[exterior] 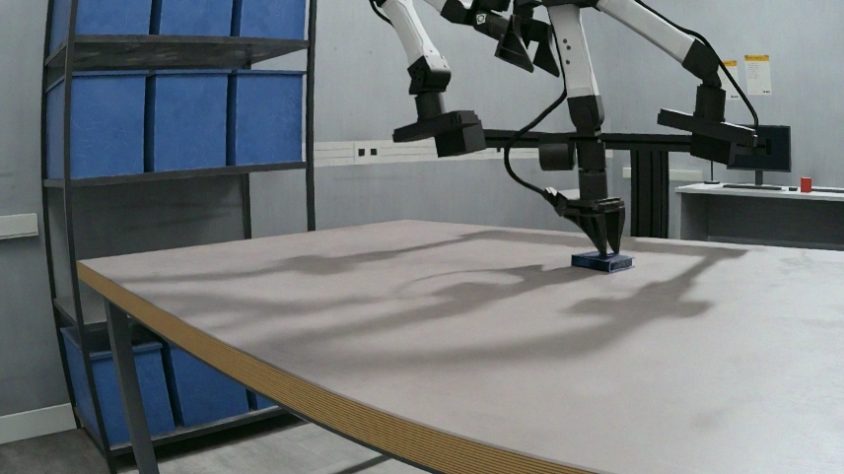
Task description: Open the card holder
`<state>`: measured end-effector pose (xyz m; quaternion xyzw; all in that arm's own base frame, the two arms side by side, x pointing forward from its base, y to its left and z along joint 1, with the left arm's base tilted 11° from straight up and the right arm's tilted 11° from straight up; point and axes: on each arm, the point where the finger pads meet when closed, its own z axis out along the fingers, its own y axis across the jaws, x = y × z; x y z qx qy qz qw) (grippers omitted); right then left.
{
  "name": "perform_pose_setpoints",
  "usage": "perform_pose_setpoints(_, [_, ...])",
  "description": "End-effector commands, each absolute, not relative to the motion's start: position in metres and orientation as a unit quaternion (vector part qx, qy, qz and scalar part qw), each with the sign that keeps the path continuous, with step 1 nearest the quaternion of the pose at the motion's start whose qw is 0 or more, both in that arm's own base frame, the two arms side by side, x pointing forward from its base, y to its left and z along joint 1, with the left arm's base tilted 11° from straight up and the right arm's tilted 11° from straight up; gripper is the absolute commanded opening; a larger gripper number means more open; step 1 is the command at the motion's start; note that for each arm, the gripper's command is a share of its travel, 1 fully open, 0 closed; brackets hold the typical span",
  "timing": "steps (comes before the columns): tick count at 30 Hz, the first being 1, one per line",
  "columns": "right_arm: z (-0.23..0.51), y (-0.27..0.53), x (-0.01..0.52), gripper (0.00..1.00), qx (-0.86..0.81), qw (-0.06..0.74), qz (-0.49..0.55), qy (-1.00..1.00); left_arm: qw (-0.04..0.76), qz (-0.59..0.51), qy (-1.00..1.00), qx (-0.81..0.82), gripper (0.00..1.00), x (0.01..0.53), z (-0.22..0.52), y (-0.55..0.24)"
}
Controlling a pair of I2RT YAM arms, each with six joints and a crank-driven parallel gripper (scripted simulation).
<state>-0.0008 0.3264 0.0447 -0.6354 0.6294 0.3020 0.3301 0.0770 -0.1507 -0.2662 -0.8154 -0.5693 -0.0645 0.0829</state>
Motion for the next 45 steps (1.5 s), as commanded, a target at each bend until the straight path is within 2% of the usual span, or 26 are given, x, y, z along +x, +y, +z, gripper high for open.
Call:
perform_pose_setpoints(1, [0.05, 0.329, -0.001, 1.0, -0.633, 0.336, 0.308, 0.626, 0.074, -0.056, -0.566, -0.819, 0.37, 0.079, -0.276, -0.157])
perform_pose_setpoints(15, [0.05, 0.329, -0.001, 1.0, -0.633, 0.336, 0.308, 0.626, 0.066, -0.054, -0.566, -0.82, 0.37, 0.082, -0.281, -0.167])
perform_pose_setpoints(16, [0.05, 0.329, -0.001, 1.0, -0.633, 0.336, 0.308, 0.626, 0.066, -0.054, -0.566, -0.82, 0.28, 0.082, -0.28, -0.166])
perform_pose_setpoints(17, [0.05, 0.329, -0.001, 1.0, -0.633, 0.336, 0.308, 0.626, 0.066, -0.054, -0.566, -0.82, 0.23, 0.082, -0.28, -0.166])
perform_pose_setpoints(21, [0.05, 0.329, -0.001, 1.0, -0.633, 0.336, 0.308, 0.626, 0.066, -0.054, -0.565, -0.82, 0.11, 0.081, -0.28, -0.165])
perform_pose_setpoints(22, [0.05, 0.329, -0.001, 1.0, -0.633, 0.336, 0.308, 0.626, 0.066, -0.054, -0.566, -0.82, 0.0, 0.081, -0.28, -0.164])
perform_pose_setpoints(23, [0.05, 0.329, -0.001, 1.0, -0.633, 0.336, 0.308, 0.626, 0.067, -0.054, -0.566, -0.82, 0.12, 0.081, -0.28, -0.163])
perform_pose_setpoints(45, [0.05, 0.329, -0.001, 1.0, -0.633, 0.336, 0.308, 0.626, -0.004, -0.113, -0.562, -0.82, 0.12, 0.077, -0.282, -0.155])
